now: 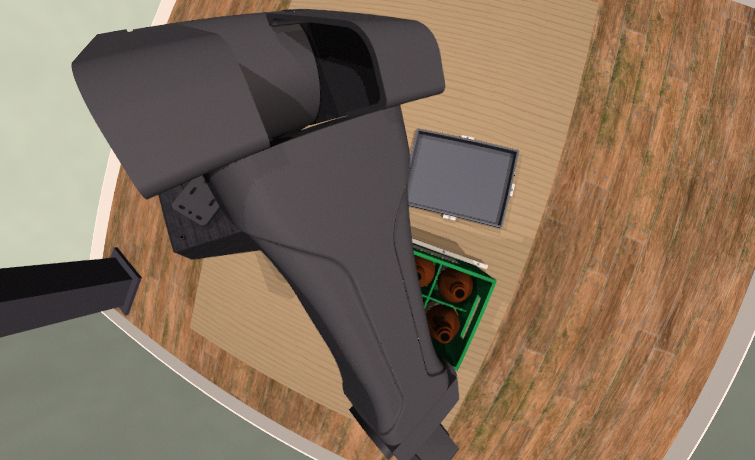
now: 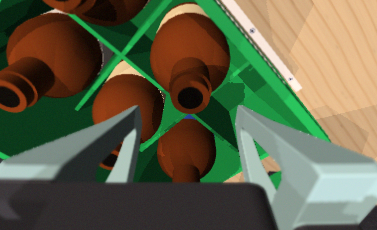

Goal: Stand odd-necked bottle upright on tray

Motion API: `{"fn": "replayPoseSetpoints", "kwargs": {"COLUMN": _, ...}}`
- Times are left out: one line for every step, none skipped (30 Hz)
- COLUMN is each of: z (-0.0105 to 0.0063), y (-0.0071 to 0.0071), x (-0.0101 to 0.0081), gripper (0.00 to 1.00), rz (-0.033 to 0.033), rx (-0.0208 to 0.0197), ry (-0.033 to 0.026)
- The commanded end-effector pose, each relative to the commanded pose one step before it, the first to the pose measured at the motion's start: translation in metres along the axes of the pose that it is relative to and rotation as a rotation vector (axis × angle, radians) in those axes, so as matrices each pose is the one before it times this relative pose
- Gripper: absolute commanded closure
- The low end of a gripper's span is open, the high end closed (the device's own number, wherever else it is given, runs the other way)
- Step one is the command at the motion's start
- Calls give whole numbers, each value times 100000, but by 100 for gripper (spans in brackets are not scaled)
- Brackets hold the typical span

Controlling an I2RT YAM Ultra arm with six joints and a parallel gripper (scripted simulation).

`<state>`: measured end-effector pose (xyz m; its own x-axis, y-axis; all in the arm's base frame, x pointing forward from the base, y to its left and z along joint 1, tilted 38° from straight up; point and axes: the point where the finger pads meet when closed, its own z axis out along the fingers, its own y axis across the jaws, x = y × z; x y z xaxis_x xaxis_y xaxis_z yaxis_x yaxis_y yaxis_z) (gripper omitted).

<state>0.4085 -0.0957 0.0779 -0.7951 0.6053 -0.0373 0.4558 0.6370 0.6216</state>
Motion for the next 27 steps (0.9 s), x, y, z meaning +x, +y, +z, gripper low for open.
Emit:
{"fn": "replayPoseSetpoints", "kwargs": {"z": -25, "y": -536, "x": -42, "gripper": 39, "rz": 1409, "rx": 698, "ry": -393}}
{"fn": "replayPoseSetpoints", "kwargs": {"z": 0, "y": 0, "x": 0, "gripper": 39, "rz": 0, "rx": 0, "ry": 0}}
{"fn": "replayPoseSetpoints", "kwargs": {"z": 0, "y": 0, "x": 0, "gripper": 39, "rz": 0, "rx": 0, "ry": 0}}
{"fn": "replayPoseSetpoints", "kwargs": {"z": 0, "y": 0, "x": 0, "gripper": 39, "rz": 0, "rx": 0, "ry": 0}}
{"fn": "replayPoseSetpoints", "kwargs": {"z": 0, "y": 0, "x": 0, "gripper": 39, "rz": 0, "rx": 0, "ry": 0}}
{"fn": "replayPoseSetpoints", "kwargs": {"z": 0, "y": 0, "x": 0, "gripper": 39, "rz": 0, "rx": 0, "ry": 0}}
{"fn": "replayPoseSetpoints", "kwargs": {"z": 0, "y": 0, "x": 0, "gripper": 39, "rz": 0, "rx": 0, "ry": 0}}
{"fn": "replayPoseSetpoints", "kwargs": {"z": 0, "y": 0, "x": 0, "gripper": 39, "rz": 0, "rx": 0, "ry": 0}}
{"fn": "replayPoseSetpoints", "kwargs": {"z": 1, "y": -2, "x": 0, "gripper": 39, "rz": 2, "rx": 1, "ry": 2}}
{"fn": "replayPoseSetpoints", "kwargs": {"z": 3, "y": -11, "x": 3, "gripper": 39, "rz": 14, "rx": 3, "ry": 10}}
{"fn": "replayPoseSetpoints", "kwargs": {"z": 7, "y": -26, "x": 6, "gripper": 39, "rz": 33, "rx": 7, "ry": 23}}
{"fn": "replayPoseSetpoints", "kwargs": {"z": 0, "y": 0, "x": 0, "gripper": 39, "rz": 0, "rx": 0, "ry": 0}}
{"fn": "replayPoseSetpoints", "kwargs": {"z": 0, "y": 0, "x": 0, "gripper": 39, "rz": 0, "rx": 0, "ry": 0}}
{"fn": "replayPoseSetpoints", "kwargs": {"z": 11, "y": -43, "x": 11, "gripper": 39, "rz": 55, "rx": 11, "ry": 38}}
{"fn": "replayPoseSetpoints", "kwargs": {"z": 16, "y": -59, "x": 15, "gripper": 39, "rz": 75, "rx": 15, "ry": 53}}
{"fn": "replayPoseSetpoints", "kwargs": {"z": 19, "y": -72, "x": 18, "gripper": 39, "rz": 92, "rx": 18, "ry": 64}}
{"fn": "replayPoseSetpoints", "kwargs": {"z": 22, "y": -81, "x": 20, "gripper": 39, "rz": 103, "rx": 20, "ry": 72}}
{"fn": "replayPoseSetpoints", "kwargs": {"z": 22, "y": -84, "x": 21, "gripper": 39, "rz": 107, "rx": 20, "ry": 75}}
{"fn": "replayPoseSetpoints", "kwargs": {"z": 21, "y": -81, "x": 20, "gripper": 39, "rz": 103, "rx": 19, "ry": 72}}
{"fn": "replayPoseSetpoints", "kwargs": {"z": -167, "y": 120, "x": -224, "gripper": 39, "rz": -368, "rx": -101, "ry": -530}}
{"fn": "replayPoseSetpoints", "kwargs": {"z": -93, "y": 60, "x": -160, "gripper": 39, "rz": -289, "rx": -78, "ry": -417}}
{"fn": "replayPoseSetpoints", "kwargs": {"z": -17, "y": -11, "x": -32, "gripper": 39, "rz": -36, "rx": -23, "ry": -77}}
{"fn": "replayPoseSetpoints", "kwargs": {"z": 12, "y": -18, "x": 10, "gripper": 39, "rz": 13, "rx": 3, "ry": 36}}
{"fn": "replayPoseSetpoints", "kwargs": {"z": 7, "y": -8, "x": 6, "gripper": 39, "rz": 8, "rx": 3, "ry": 23}}
{"fn": "replayPoseSetpoints", "kwargs": {"z": 1, "y": -1, "x": 1, "gripper": 39, "rz": 1, "rx": 0, "ry": 4}}
{"fn": "replayPoseSetpoints", "kwargs": {"z": 0, "y": 0, "x": 0, "gripper": 39, "rz": 0, "rx": 0, "ry": 0}}
{"fn": "replayPoseSetpoints", "kwargs": {"z": 0, "y": 0, "x": 0, "gripper": 39, "rz": 0, "rx": 0, "ry": 0}}
